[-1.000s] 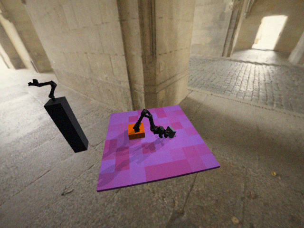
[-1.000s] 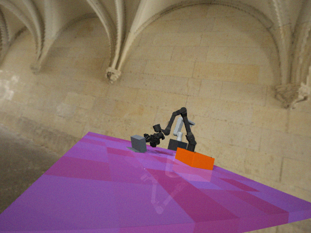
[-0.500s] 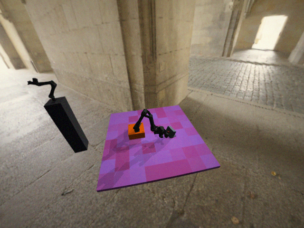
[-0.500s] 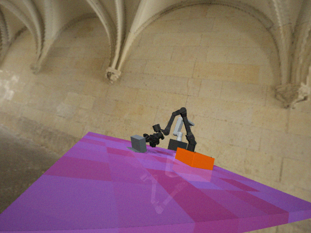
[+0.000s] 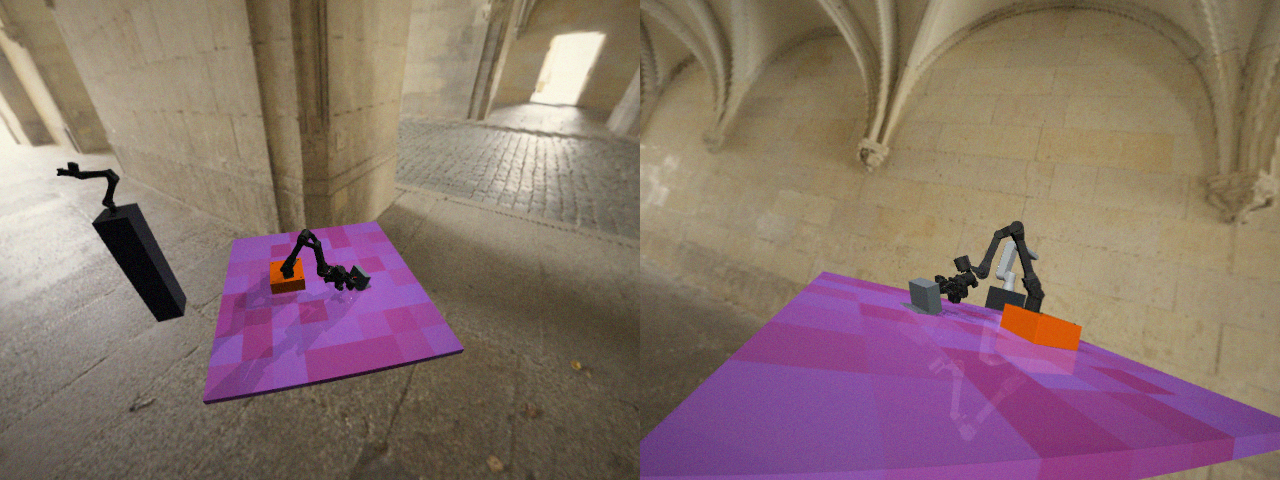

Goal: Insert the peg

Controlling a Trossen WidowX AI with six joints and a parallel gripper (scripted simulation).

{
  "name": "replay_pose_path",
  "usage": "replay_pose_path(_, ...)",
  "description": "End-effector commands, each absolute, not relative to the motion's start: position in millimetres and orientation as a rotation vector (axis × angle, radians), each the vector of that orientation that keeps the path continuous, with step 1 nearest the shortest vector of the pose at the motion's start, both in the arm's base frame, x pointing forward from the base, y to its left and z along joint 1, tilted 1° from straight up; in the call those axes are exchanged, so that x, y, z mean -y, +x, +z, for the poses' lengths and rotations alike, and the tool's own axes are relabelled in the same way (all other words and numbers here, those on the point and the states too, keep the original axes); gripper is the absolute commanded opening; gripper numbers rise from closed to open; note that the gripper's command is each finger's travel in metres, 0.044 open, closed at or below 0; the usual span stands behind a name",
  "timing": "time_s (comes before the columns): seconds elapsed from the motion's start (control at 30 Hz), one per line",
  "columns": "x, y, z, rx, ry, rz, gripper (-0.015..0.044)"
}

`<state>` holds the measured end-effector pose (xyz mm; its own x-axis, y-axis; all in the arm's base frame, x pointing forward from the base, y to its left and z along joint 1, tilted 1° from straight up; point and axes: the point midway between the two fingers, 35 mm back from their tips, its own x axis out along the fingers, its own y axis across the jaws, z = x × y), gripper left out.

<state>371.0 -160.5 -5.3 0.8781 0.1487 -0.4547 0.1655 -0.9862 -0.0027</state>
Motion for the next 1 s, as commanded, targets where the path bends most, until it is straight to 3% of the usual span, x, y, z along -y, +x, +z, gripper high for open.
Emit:
replay_pose_path(0.0, 160, 371, -5, -0.253, 3.009, -0.725, 0.0210)
replay_pose_path(0.3, 161, 368, -4, -0.252, 3.009, -0.726, 0.0440)
replay_pose_path(0.97, 170, 343, 10, -0.248, 3.003, -0.732, 0.0440)
